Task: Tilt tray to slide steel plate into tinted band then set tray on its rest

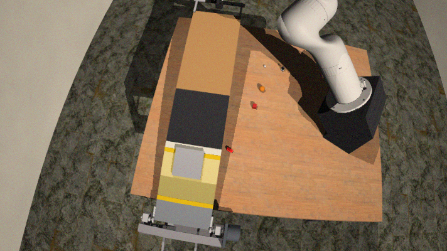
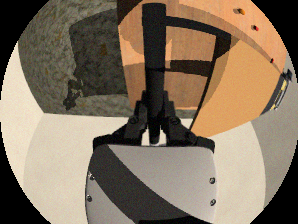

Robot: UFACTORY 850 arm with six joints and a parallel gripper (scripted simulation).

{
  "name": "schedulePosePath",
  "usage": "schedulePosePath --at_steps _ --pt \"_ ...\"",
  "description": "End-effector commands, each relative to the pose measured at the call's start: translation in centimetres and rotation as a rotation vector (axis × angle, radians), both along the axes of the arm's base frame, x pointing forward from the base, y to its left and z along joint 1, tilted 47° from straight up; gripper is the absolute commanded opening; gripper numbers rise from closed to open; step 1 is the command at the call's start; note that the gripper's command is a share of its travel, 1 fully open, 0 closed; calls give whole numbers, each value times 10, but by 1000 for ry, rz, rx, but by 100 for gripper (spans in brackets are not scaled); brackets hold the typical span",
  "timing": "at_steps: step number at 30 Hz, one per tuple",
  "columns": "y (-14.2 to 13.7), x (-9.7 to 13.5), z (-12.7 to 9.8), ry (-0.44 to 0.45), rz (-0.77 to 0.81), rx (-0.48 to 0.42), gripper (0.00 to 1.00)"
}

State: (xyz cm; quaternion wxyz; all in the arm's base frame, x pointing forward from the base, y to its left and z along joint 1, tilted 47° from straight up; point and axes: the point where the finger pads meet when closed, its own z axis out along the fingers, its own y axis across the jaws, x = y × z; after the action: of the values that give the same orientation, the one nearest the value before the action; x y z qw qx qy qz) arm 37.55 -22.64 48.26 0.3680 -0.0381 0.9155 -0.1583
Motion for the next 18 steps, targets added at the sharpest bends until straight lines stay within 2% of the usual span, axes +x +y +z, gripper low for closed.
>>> schedulePosePath --at_steps 1,2,5,7,18 --pt "31 -41 38 3 -1 -1 0" --pt "29 -38 35 3 -1 -1 0" --pt "3 -4 5 3 -1 -1 0" --pt "-5 9 -6 3 -1 -1 0" --pt "-6 10 -8 3 -1 -1 0"
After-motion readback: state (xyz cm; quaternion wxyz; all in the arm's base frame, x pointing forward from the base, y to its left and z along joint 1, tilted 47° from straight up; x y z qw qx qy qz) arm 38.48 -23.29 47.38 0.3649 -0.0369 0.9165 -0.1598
